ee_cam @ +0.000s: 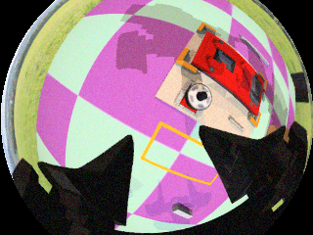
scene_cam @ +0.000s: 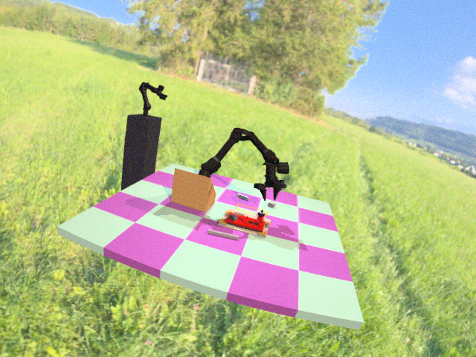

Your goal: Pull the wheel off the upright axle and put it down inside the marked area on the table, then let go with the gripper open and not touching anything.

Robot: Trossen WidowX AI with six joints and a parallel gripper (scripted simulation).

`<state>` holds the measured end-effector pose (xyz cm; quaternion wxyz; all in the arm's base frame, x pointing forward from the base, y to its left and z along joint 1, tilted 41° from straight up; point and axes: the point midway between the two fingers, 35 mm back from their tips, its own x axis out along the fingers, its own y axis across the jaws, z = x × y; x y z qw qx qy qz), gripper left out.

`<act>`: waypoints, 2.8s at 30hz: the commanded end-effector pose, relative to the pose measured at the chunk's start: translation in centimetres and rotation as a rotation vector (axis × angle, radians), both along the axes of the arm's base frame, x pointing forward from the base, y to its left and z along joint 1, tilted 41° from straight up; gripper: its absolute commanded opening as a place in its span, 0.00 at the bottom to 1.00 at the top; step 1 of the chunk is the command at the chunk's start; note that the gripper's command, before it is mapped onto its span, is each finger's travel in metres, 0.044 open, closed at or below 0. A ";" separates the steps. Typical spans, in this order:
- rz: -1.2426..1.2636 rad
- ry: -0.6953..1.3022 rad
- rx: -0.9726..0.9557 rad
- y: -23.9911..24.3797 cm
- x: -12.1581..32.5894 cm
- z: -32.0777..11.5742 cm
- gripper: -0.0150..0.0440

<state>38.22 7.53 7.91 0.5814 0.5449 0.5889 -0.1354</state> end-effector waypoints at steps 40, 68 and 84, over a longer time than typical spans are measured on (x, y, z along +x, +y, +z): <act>-0.313 0.494 0.271 -0.9 -1.3 -9.2 0.56; -0.315 0.494 0.272 -1.4 -1.3 -8.7 0.25; -0.316 0.495 0.272 -1.7 -1.4 -8.3 0.25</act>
